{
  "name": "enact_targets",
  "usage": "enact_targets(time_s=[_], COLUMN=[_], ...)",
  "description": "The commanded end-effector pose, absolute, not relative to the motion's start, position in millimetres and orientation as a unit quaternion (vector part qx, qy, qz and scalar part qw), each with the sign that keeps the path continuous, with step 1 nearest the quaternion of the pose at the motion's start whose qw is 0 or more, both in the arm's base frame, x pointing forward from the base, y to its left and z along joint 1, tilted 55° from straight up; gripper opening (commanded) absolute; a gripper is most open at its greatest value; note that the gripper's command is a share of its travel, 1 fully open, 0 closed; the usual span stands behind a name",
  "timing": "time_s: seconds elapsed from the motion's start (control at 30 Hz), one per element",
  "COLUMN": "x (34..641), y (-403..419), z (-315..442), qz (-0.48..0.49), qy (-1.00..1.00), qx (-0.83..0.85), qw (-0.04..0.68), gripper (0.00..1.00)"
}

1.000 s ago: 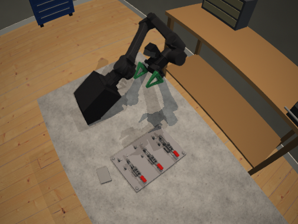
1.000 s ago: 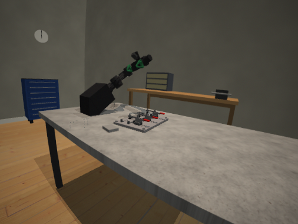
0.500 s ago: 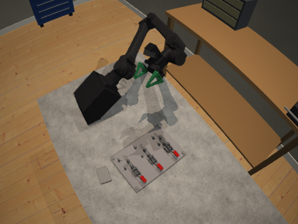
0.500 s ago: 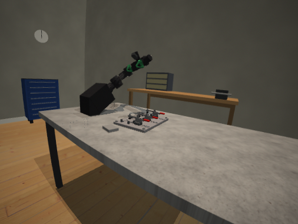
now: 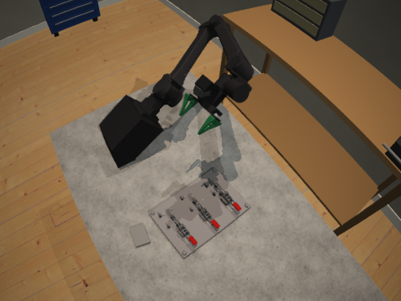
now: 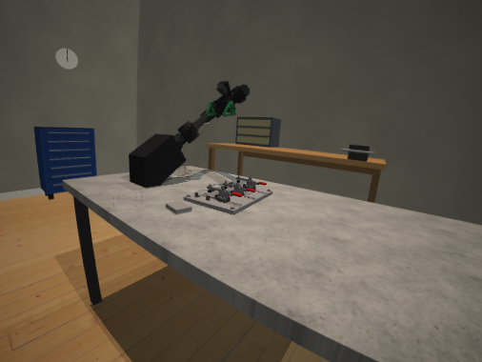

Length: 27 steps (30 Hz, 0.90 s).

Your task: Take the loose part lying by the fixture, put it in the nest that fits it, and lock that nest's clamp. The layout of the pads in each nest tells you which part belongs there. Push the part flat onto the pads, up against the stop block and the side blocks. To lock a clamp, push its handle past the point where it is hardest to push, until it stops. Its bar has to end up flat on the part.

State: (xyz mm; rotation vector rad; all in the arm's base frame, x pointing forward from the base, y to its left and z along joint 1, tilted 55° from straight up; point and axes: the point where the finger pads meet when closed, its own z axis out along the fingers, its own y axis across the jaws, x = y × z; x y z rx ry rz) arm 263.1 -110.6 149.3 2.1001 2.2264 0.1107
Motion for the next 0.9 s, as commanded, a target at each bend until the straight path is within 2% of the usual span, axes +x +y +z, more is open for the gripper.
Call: enact_targets(time_s=[0.0,0.37,0.87], x=[287,323,360], y=[-123,-120,-117], z=[162,126,75], qz=[0.05,0.116,0.224], qy=[0.78,0.874,0.929], qx=[0.622,0.472,0.289], qw=[0.041,-0.027,-0.063], gripper=[1.0,1.0,1.0])
